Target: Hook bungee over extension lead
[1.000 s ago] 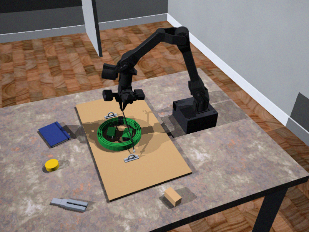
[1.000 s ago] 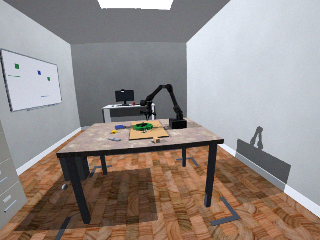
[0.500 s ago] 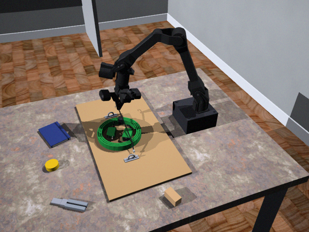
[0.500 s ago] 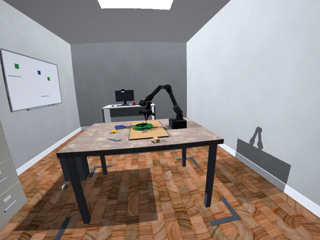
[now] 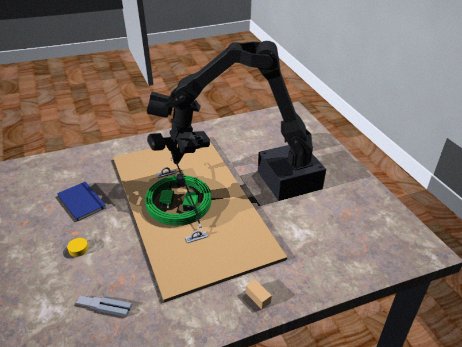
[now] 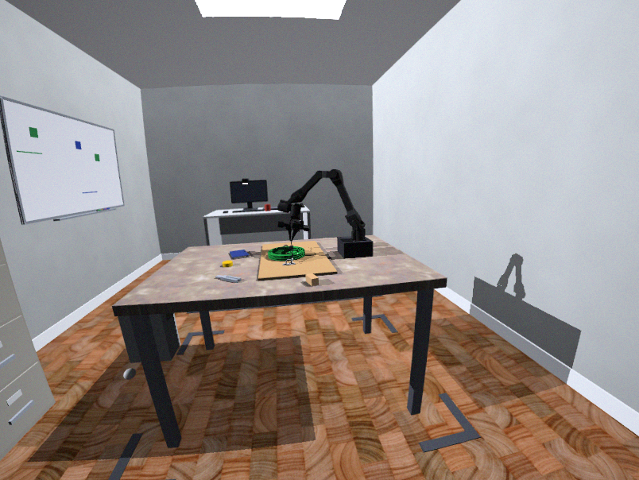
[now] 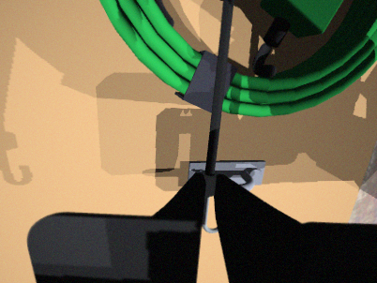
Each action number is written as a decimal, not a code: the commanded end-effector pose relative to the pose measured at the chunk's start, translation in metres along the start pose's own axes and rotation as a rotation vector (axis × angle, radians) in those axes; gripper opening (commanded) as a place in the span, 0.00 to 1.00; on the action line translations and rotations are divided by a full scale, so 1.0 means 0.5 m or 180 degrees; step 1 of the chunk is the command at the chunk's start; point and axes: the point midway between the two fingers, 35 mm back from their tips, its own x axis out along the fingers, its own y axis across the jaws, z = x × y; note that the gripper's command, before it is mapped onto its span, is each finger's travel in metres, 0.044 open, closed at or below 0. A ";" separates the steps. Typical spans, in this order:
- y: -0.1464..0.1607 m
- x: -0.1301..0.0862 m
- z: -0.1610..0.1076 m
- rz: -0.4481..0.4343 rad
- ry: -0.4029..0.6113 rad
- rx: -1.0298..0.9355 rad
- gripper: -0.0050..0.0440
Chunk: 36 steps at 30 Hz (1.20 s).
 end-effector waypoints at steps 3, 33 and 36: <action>-0.025 -0.042 -0.035 -0.0197 0.0188 0.0023 0.00; -0.022 -0.035 -0.026 -0.0167 0.0144 0.0013 0.00; -0.021 -0.033 -0.024 -0.0158 0.0133 0.0010 0.00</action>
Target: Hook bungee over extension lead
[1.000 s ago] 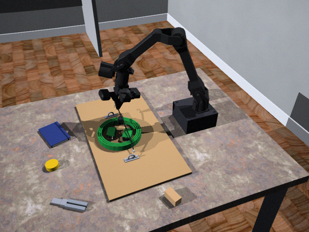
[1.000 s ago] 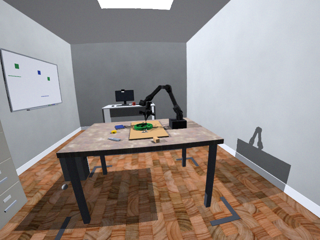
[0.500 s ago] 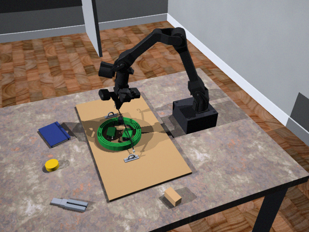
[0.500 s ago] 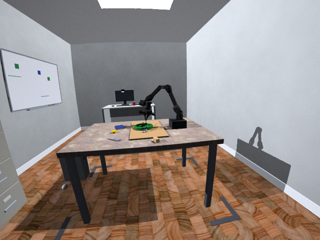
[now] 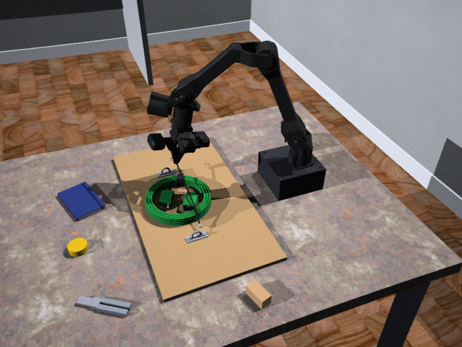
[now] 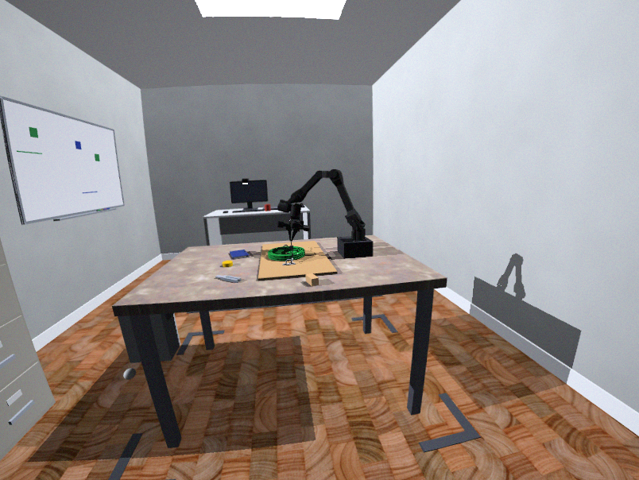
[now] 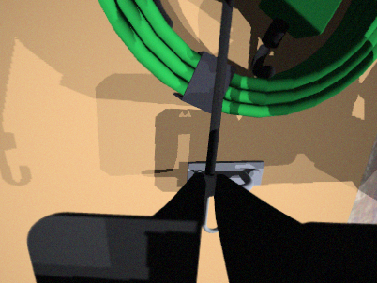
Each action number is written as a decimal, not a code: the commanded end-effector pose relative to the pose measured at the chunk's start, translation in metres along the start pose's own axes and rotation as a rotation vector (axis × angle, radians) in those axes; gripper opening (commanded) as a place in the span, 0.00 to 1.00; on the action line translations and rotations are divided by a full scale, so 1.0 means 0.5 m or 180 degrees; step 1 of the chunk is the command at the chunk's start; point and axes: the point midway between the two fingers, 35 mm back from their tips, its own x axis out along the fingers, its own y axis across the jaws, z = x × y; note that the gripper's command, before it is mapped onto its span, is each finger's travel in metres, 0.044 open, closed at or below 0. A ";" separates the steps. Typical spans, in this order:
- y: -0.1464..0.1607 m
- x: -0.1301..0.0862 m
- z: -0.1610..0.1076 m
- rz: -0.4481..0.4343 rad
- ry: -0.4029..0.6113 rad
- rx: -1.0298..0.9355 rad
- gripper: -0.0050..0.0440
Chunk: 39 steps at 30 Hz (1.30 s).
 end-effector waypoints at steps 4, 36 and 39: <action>-0.016 -0.025 -0.014 -0.0112 0.0100 0.0000 0.00; 0.006 0.045 -0.038 -0.0085 0.0088 0.0083 0.00; 0.010 0.055 -0.044 -0.0085 0.0092 0.0102 0.00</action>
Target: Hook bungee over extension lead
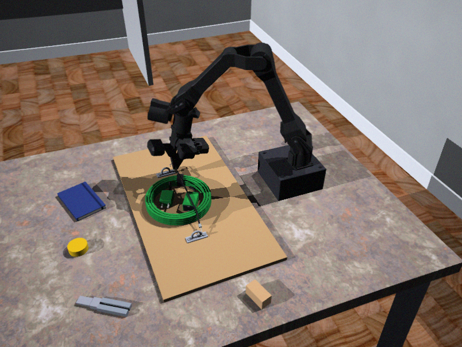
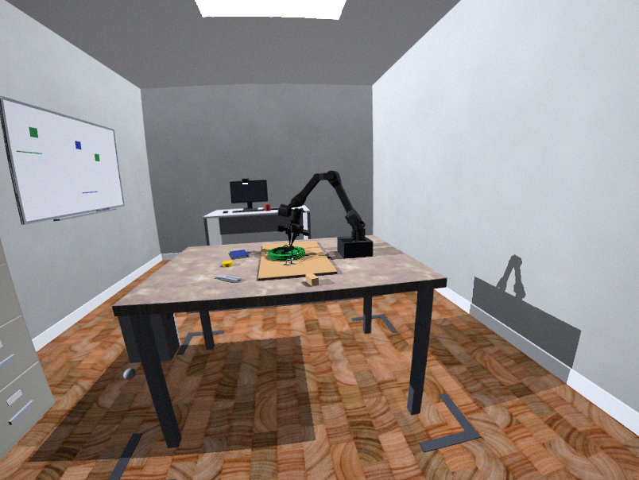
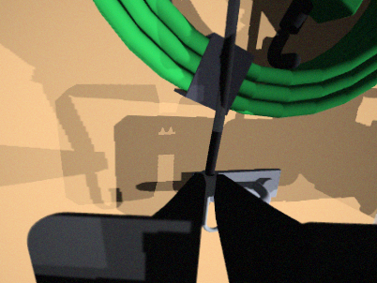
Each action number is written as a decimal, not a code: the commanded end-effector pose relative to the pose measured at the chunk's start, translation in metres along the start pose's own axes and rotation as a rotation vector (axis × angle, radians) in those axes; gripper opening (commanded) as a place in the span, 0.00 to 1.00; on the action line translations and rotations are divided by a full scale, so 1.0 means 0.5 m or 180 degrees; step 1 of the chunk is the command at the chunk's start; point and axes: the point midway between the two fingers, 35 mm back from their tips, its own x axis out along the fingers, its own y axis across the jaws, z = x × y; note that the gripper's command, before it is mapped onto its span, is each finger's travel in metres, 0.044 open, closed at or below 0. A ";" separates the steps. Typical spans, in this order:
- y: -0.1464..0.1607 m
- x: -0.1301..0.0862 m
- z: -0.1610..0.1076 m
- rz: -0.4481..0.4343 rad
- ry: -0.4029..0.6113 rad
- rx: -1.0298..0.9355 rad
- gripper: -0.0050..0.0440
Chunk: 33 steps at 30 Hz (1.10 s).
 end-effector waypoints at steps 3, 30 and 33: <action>0.009 0.014 -0.040 -0.0036 0.0125 0.0087 0.00; -0.006 0.004 -0.018 -0.0104 0.0056 0.0037 0.00; -0.005 0.003 -0.019 -0.0104 0.0057 0.0042 0.00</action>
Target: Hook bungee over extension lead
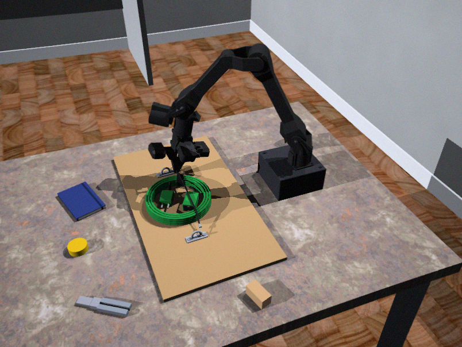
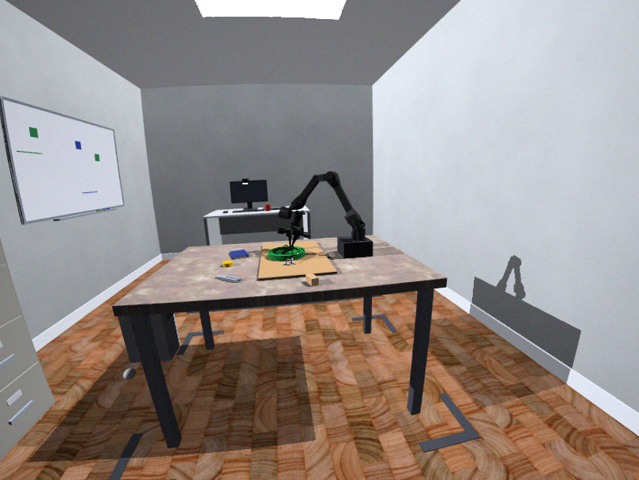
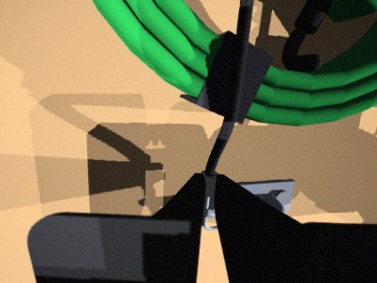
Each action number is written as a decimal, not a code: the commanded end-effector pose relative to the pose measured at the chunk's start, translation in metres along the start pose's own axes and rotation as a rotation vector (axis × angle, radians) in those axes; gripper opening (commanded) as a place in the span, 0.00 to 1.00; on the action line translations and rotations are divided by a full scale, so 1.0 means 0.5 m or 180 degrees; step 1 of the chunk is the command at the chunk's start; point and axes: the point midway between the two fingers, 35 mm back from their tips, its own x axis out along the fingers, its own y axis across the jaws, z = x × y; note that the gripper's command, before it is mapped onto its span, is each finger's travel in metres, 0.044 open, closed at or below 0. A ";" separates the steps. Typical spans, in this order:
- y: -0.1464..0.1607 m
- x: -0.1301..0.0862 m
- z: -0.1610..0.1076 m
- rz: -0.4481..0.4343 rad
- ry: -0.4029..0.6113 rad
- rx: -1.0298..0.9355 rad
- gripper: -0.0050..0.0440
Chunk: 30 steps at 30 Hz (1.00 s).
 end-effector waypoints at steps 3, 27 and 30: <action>-0.013 -0.023 -0.023 -0.0088 0.0117 0.0031 0.00; -0.014 -0.022 -0.048 -0.0090 0.0136 0.0103 0.00; -0.014 -0.022 -0.049 -0.0090 0.0136 0.0103 0.00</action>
